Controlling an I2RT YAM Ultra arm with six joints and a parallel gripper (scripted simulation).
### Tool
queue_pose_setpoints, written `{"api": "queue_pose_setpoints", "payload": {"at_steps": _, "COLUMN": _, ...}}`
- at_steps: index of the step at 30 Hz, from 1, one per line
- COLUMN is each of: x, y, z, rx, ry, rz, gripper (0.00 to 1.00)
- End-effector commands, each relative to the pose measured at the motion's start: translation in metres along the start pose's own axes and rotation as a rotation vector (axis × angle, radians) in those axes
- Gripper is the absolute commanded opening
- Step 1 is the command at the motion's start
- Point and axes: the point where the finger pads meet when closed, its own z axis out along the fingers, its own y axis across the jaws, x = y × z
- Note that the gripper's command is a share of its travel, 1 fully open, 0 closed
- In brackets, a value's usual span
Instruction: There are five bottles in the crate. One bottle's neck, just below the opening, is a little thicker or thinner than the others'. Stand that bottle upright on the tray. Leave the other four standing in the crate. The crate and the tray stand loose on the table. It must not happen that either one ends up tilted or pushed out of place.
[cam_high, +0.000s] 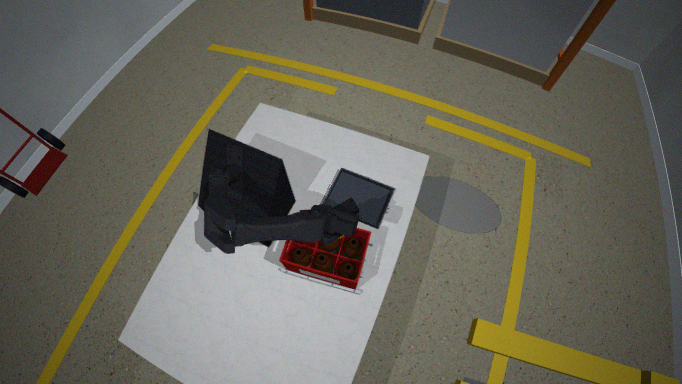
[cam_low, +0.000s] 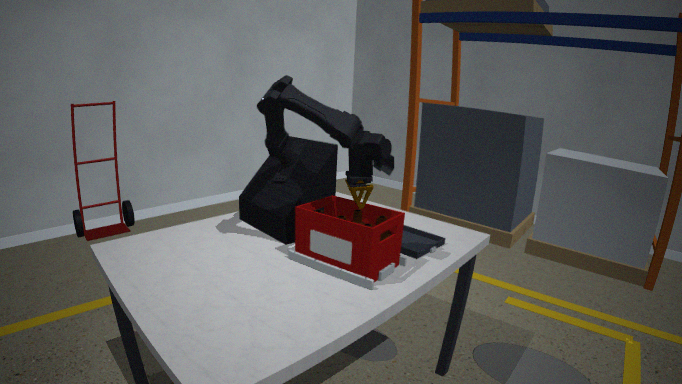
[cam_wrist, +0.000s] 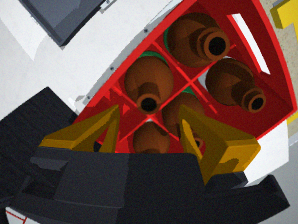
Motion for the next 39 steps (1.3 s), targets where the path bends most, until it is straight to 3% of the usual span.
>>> {"api": "queue_pose_setpoints", "payload": {"at_steps": 1, "x": -0.0127, "y": 0.0004, "z": -0.0071, "rx": 0.01, "ry": -0.018, "rz": -0.016, "gripper": 0.61}}
{"api": "queue_pose_setpoints", "payload": {"at_steps": 39, "x": -0.0125, "y": -0.0027, "z": -0.0114, "rx": 0.019, "ry": -0.027, "rz": -0.004, "gripper": 0.61}}
